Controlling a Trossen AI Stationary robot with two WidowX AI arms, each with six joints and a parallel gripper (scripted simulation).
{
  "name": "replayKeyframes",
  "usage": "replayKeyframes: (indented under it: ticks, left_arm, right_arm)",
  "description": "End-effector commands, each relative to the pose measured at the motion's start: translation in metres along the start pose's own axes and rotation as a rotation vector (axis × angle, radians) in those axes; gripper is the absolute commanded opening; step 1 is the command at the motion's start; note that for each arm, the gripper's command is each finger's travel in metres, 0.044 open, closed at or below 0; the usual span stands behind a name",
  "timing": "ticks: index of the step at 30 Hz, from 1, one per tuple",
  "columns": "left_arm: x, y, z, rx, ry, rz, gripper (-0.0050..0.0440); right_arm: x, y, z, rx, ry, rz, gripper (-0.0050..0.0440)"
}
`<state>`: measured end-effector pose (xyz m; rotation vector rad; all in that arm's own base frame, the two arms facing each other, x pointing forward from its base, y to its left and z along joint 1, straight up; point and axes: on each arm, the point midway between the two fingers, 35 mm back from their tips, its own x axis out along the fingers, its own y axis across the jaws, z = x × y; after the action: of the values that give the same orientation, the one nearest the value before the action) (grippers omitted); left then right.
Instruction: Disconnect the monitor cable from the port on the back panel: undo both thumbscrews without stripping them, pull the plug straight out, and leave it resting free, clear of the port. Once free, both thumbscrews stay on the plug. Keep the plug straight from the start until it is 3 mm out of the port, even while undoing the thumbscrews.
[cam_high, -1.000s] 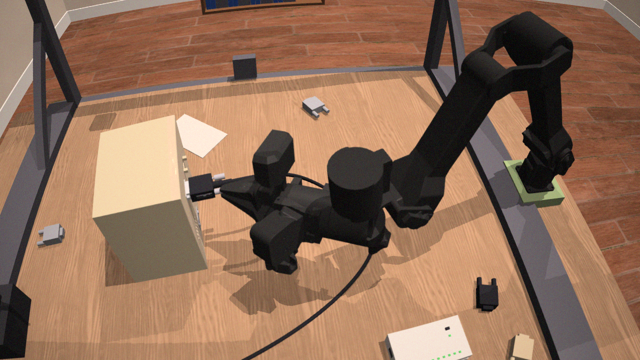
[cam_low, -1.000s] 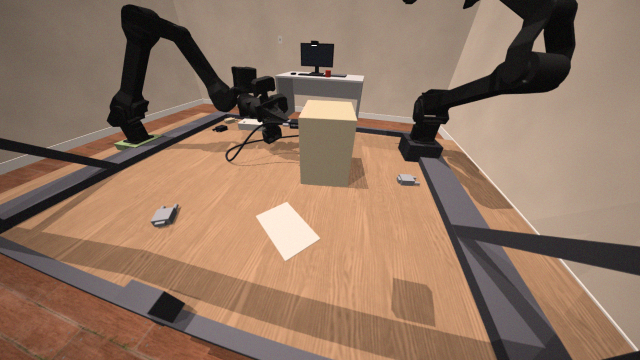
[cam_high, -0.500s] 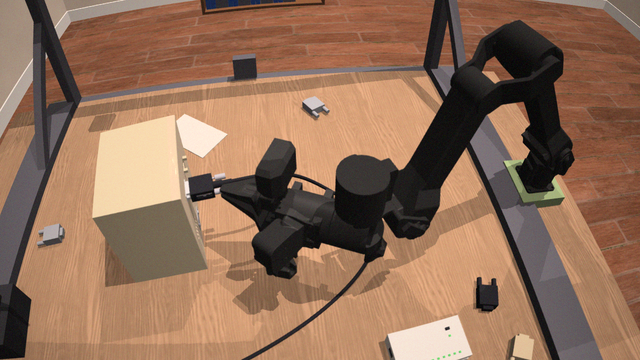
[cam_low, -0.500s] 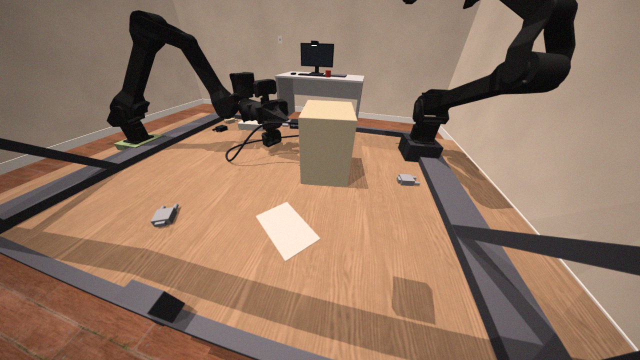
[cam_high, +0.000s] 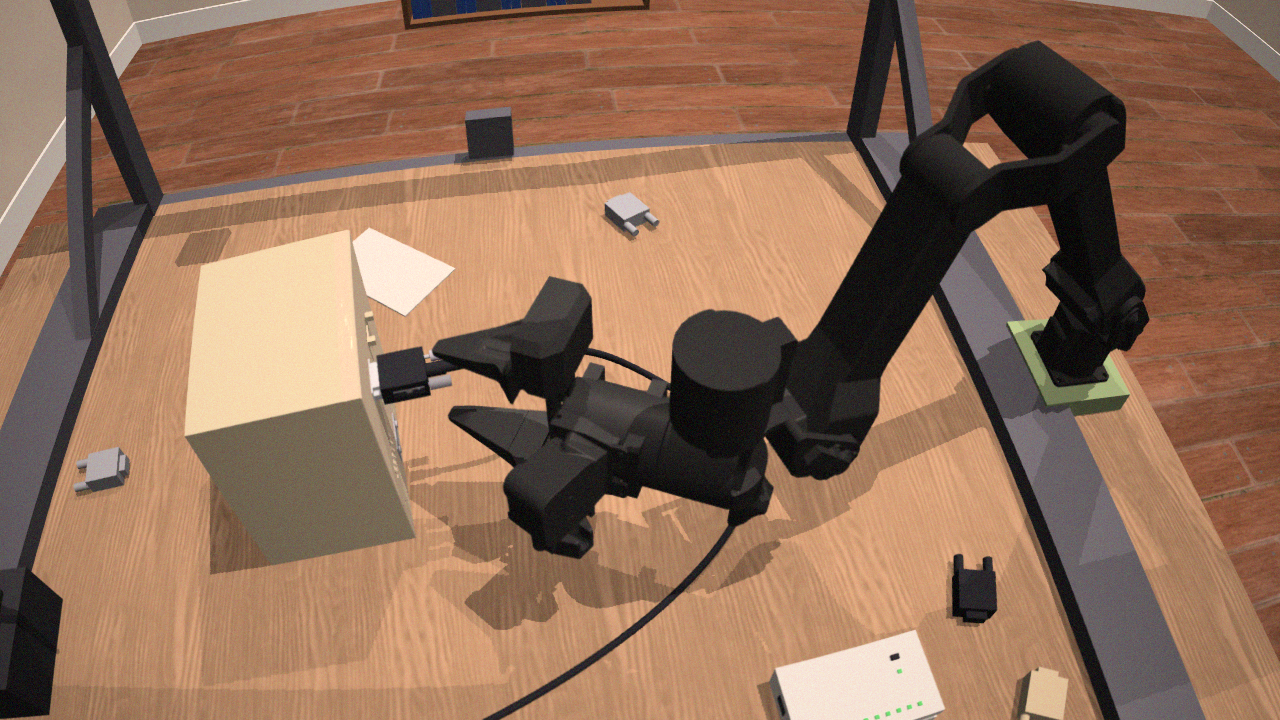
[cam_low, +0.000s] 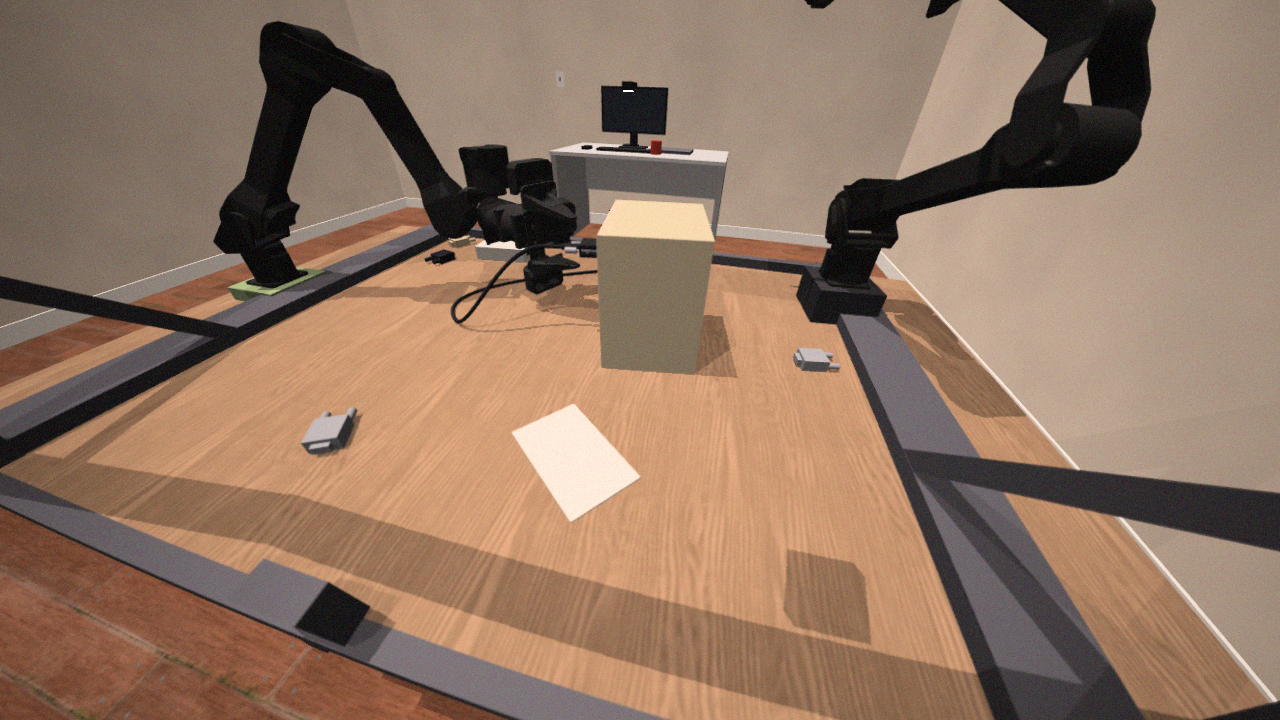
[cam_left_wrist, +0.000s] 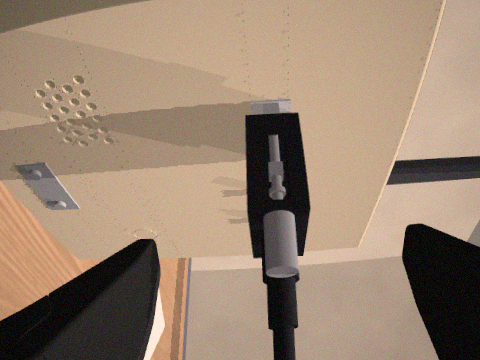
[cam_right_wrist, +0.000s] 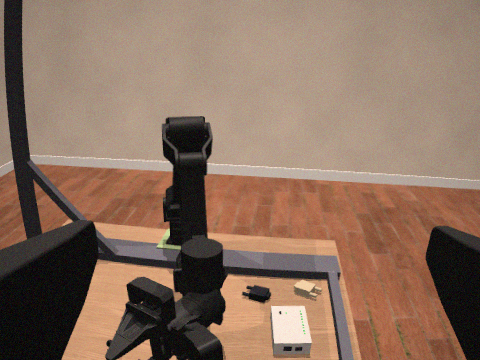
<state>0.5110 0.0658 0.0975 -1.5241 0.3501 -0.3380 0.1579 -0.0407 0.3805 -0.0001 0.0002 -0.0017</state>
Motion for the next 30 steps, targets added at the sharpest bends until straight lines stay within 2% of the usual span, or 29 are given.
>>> replayKeyframes:
  ticks: [1, 3, 5, 14, 18, 20, 24, 30]
  left_arm:
    - [0.001, -0.011, 0.002, 0.015, -0.003, -0.02, 0.0408]
    - [0.001, -0.011, 0.002, 0.015, -0.003, -0.02, 0.0408]
    - [0.001, -0.011, 0.002, 0.015, -0.003, -0.02, 0.044]
    - [0.001, -0.011, 0.002, 0.031, -0.008, -0.01, 0.044]
    - [0.005, -0.015, 0.005, 0.139, -0.03, 0.058, 0.044]
    - [0.005, -0.015, 0.005, 0.139, -0.03, 0.058, 0.044]
    - [0.008, -0.025, 0.005, 0.328, -0.045, 0.156, 0.044]
    - [0.004, -0.023, 0.0, 0.463, -0.02, 0.293, 0.044]
  right_arm:
    - [0.0, 0.001, 0.003, -0.005, -0.001, 0.002, 0.044]
    - [0.0, 0.001, 0.003, -0.005, -0.001, 0.002, 0.044]
    - [0.0, 0.001, 0.003, -0.005, -0.001, 0.002, 0.044]
    - [0.0, 0.001, 0.003, -0.005, -0.001, 0.002, 0.044]
    - [0.0, 0.001, 0.003, -0.005, -0.001, 0.002, 0.044]
    - [0.0, 0.001, 0.003, -0.005, -0.001, 0.002, 0.044]
    - [0.0, 0.001, 0.003, -0.005, -0.001, 0.002, 0.044]
    - [0.0, 0.001, 0.003, -0.005, -0.001, 0.002, 0.044]
